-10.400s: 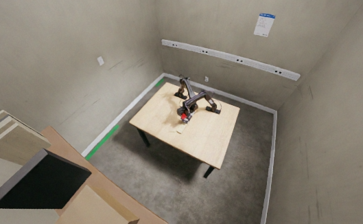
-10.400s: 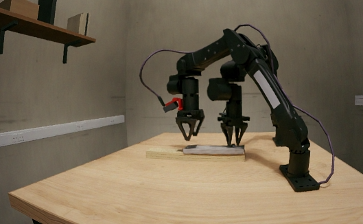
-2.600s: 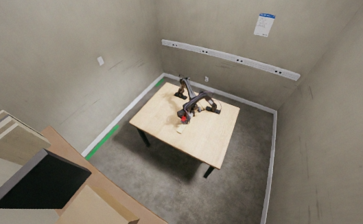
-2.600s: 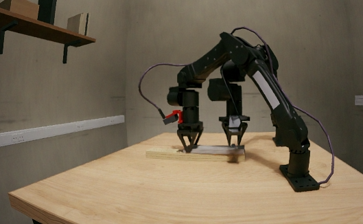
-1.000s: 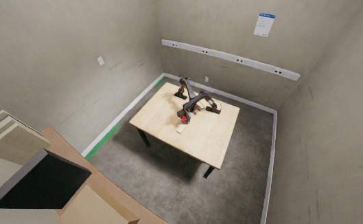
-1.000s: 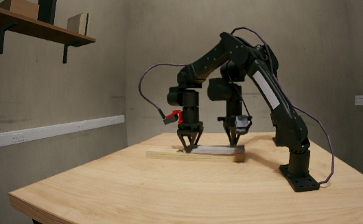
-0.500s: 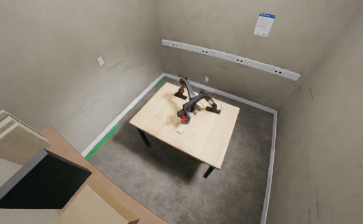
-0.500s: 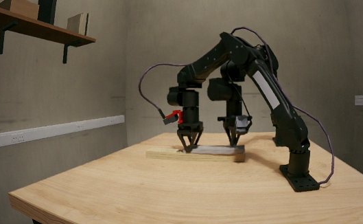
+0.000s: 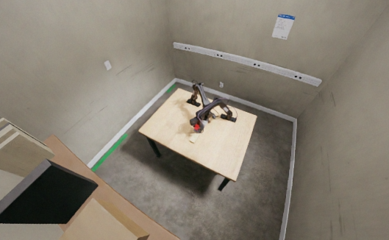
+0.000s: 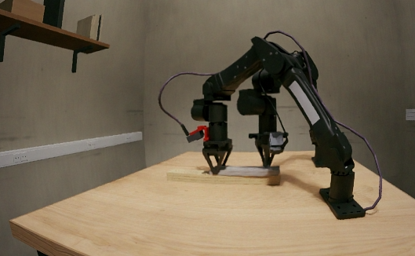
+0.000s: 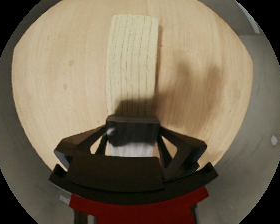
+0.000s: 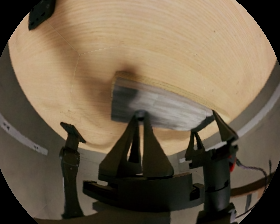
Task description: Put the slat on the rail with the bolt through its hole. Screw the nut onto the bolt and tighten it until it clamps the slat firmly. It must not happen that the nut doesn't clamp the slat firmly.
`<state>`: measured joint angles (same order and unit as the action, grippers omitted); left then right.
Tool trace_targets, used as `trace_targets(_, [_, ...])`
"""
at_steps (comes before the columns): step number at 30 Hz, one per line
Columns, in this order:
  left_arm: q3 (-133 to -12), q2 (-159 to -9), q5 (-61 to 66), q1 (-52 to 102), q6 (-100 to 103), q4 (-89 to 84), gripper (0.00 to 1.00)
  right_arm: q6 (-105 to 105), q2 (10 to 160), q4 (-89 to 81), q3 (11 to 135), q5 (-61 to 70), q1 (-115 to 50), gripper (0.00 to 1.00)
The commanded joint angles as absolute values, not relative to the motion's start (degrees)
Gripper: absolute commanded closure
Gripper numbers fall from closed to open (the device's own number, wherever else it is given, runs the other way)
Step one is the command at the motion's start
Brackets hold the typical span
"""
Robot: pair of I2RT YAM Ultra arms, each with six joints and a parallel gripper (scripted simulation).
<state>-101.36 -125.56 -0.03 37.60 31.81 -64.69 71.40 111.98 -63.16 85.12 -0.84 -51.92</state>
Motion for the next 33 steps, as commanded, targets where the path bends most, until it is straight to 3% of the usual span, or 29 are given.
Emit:
trace_targets(1, [-101.6,-125.1,0.0,37.6,31.8,-64.6,0.28,71.4,111.6,-63.5,85.2,-0.5,-51.9,0.88])
trace_targets(33, [-101.6,-125.1,0.0,37.6,31.8,-64.6,0.28,71.5,111.7,-62.6,84.5,-0.4,-51.9,0.88])
